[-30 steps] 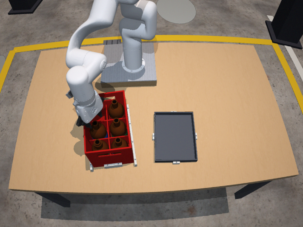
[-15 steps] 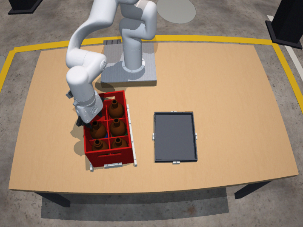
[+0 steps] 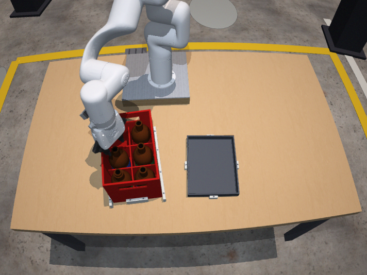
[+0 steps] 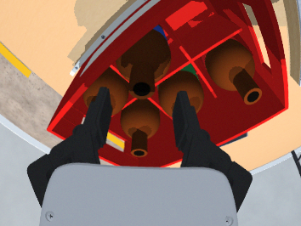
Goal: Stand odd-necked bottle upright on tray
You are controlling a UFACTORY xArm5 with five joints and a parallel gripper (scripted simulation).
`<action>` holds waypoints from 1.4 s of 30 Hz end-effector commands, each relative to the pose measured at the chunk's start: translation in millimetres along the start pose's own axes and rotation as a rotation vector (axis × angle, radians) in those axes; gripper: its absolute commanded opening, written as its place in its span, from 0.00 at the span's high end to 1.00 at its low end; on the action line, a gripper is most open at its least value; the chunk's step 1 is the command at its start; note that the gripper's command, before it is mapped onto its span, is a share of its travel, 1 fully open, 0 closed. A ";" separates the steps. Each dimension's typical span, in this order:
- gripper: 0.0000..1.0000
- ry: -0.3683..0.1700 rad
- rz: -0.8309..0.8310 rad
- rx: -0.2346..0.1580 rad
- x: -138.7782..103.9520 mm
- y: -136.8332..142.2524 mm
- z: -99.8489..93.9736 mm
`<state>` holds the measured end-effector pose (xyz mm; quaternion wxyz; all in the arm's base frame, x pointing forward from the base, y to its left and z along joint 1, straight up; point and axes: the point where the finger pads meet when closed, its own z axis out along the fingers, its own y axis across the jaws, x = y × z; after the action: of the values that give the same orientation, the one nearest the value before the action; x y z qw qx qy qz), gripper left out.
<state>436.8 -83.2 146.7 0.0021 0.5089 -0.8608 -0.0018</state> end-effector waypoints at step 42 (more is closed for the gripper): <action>0.35 -0.001 0.000 0.004 -0.3 -1.2 36.0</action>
<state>436.6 -83.2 111.0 0.0020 0.5089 -0.8608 -0.0017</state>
